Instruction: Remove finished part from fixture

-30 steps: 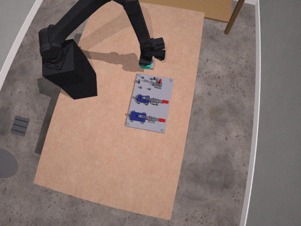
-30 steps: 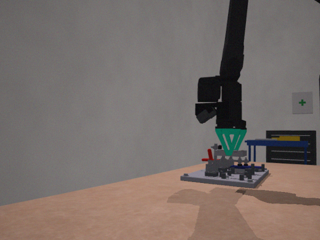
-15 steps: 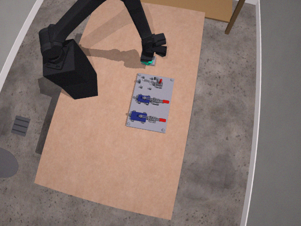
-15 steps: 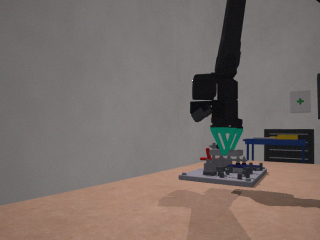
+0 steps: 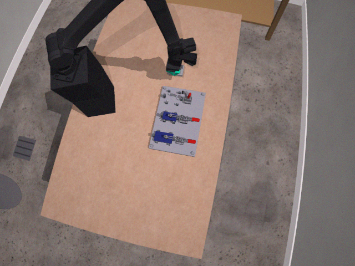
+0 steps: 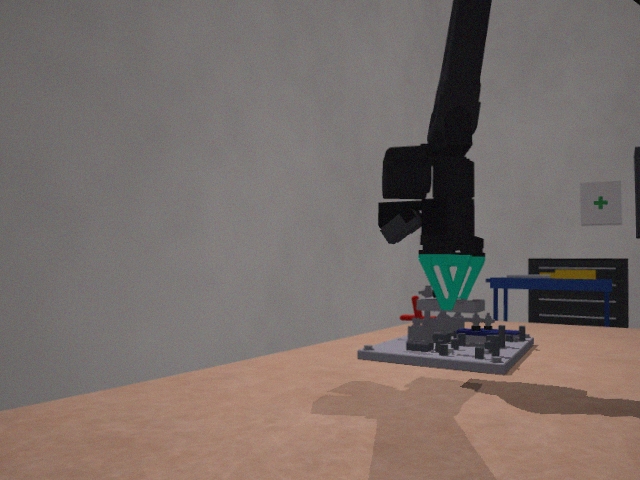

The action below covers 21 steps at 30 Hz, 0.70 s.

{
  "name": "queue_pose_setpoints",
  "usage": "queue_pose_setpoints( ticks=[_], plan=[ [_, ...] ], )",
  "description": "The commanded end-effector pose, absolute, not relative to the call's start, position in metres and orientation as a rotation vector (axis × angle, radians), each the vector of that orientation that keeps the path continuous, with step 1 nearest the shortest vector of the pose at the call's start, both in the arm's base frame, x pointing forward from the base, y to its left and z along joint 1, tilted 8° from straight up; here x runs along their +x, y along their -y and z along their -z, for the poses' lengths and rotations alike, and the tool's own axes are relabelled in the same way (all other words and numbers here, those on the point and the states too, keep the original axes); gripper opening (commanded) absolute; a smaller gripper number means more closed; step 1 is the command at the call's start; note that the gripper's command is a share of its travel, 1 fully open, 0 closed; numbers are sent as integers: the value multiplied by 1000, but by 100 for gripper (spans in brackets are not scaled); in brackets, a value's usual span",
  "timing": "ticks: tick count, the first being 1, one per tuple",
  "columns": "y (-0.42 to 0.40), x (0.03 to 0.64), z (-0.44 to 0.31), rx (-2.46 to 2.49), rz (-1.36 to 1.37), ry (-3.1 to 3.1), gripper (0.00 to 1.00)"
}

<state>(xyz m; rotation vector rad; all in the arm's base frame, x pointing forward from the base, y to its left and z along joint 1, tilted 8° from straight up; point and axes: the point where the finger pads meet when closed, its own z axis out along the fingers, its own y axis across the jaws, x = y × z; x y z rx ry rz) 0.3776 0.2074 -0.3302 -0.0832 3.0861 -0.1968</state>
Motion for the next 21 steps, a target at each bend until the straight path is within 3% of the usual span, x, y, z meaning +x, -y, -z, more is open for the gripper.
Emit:
queue_pose_setpoints(
  ticks=[1,21],
  plan=[
    [-215,380,332,-89,196,-3088,0],
    [-212,382,334,-76,197,-3089,0]
  ],
)
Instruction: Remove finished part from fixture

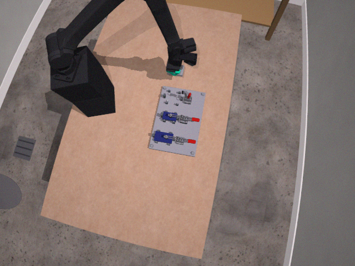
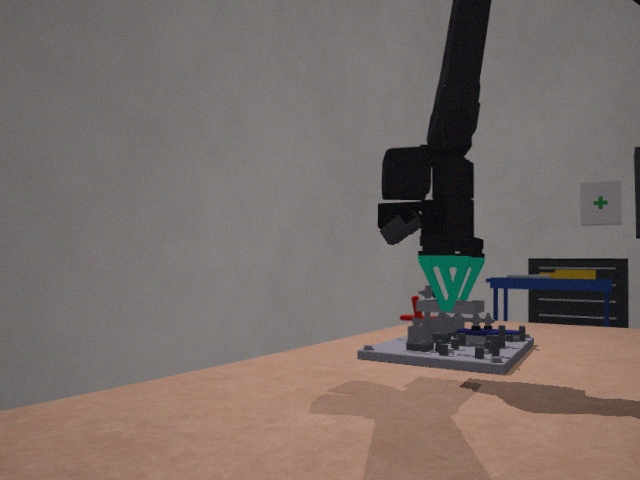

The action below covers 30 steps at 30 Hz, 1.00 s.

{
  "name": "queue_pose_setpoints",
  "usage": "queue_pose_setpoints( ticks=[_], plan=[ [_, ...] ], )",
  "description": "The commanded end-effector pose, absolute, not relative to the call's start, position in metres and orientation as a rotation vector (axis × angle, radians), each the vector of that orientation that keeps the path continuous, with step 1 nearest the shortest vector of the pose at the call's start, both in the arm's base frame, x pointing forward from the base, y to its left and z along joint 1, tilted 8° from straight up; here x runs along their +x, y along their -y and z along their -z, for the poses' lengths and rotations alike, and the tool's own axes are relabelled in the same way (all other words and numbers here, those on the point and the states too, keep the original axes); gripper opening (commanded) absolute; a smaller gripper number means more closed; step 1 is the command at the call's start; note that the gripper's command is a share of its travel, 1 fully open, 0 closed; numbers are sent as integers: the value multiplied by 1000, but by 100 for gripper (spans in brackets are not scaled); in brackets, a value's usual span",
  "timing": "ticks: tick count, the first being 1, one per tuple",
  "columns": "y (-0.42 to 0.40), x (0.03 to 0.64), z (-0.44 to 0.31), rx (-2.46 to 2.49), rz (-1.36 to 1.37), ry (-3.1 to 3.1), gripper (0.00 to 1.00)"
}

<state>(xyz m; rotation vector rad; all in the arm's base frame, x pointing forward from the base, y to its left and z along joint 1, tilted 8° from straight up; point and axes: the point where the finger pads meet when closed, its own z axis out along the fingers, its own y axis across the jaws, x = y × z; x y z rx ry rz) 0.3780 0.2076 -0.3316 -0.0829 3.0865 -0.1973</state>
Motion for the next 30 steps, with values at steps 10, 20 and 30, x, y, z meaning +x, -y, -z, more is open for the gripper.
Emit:
queue_pose_setpoints(
  ticks=[10,20,30],
  plan=[
    [-210,384,334,-68,196,-3089,0],
    [-208,384,335,-62,197,-3090,0],
    [-207,386,335,-55,196,-3089,0]
  ],
)
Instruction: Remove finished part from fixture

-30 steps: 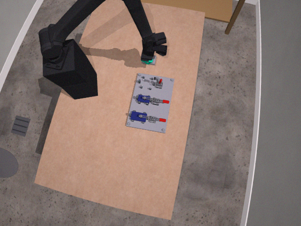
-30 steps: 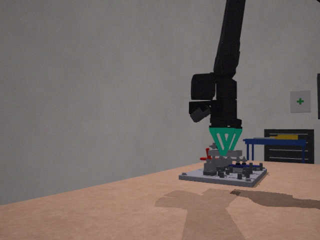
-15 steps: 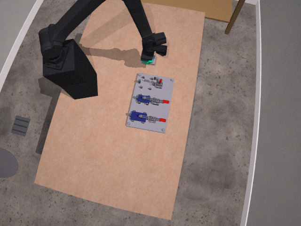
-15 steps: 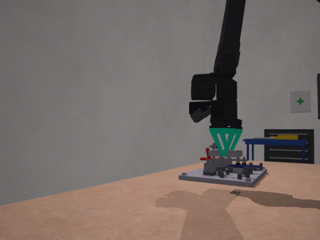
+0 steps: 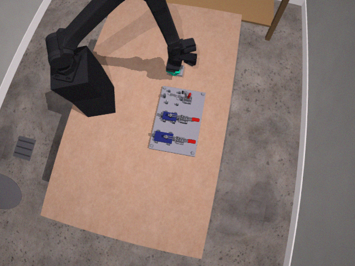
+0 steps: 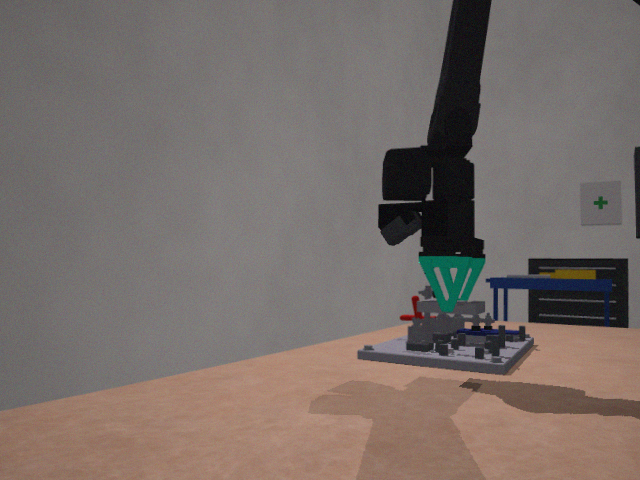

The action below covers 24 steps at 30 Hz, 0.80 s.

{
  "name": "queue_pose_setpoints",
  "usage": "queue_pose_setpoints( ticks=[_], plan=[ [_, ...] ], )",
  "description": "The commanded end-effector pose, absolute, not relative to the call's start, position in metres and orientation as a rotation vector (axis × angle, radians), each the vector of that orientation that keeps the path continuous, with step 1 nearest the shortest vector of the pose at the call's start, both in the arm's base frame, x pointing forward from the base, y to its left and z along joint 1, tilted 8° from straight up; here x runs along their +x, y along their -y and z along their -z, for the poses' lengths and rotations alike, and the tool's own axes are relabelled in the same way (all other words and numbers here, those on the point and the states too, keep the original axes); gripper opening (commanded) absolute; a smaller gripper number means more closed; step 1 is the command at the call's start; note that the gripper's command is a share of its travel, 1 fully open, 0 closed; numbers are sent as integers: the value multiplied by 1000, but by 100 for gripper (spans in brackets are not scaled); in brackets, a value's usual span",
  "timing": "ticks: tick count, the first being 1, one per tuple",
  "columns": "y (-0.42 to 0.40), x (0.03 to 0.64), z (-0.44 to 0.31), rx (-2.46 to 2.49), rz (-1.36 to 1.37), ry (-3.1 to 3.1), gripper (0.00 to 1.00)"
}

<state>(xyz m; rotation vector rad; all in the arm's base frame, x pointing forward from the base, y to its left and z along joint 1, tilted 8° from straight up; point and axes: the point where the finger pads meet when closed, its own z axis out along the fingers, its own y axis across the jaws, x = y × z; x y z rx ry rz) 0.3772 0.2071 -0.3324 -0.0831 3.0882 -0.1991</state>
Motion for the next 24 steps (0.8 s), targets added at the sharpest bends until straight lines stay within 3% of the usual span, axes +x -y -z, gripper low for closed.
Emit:
queue_pose_setpoints(
  ticks=[1,24],
  plan=[
    [-207,386,335,-55,196,-3089,0],
    [-206,388,343,-55,184,-3076,0]
  ],
)
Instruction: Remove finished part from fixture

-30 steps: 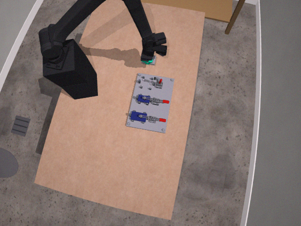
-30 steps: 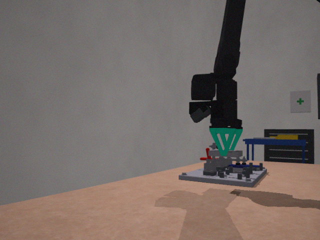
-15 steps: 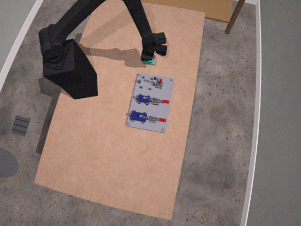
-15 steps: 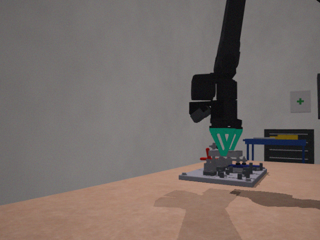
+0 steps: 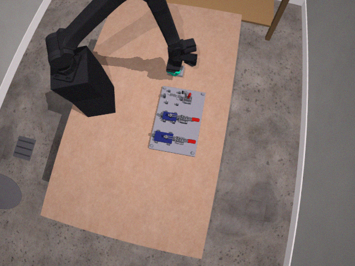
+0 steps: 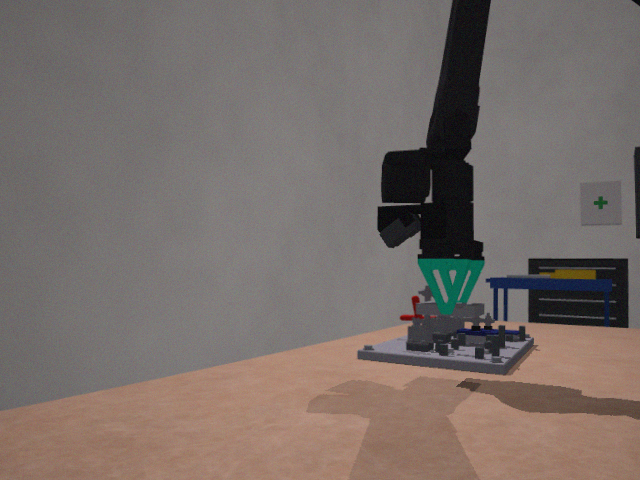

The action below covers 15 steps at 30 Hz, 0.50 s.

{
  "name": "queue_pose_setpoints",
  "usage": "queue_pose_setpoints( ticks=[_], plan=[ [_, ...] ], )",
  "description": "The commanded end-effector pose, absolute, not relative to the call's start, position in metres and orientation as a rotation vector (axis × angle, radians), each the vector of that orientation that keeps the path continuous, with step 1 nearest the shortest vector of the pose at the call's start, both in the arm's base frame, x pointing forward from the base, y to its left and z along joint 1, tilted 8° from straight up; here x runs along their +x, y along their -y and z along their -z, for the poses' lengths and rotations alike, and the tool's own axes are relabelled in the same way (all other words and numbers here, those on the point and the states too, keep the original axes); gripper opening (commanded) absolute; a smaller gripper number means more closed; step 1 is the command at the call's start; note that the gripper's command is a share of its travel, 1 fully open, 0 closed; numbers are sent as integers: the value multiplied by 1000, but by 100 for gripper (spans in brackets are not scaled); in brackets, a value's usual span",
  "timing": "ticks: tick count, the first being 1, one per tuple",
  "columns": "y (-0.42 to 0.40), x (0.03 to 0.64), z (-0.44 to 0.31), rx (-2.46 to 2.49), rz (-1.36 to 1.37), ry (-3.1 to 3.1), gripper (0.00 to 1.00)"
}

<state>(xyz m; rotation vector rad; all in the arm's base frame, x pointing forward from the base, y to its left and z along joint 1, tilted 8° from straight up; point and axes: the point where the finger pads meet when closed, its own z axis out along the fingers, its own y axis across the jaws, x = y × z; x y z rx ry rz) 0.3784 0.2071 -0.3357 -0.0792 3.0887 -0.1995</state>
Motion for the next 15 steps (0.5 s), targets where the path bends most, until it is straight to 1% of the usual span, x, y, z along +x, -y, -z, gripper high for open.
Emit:
queue_pose_setpoints(
  ticks=[1,15],
  plan=[
    [-206,388,344,-57,183,-3076,0],
    [-202,389,366,-70,185,-3077,0]
  ],
)
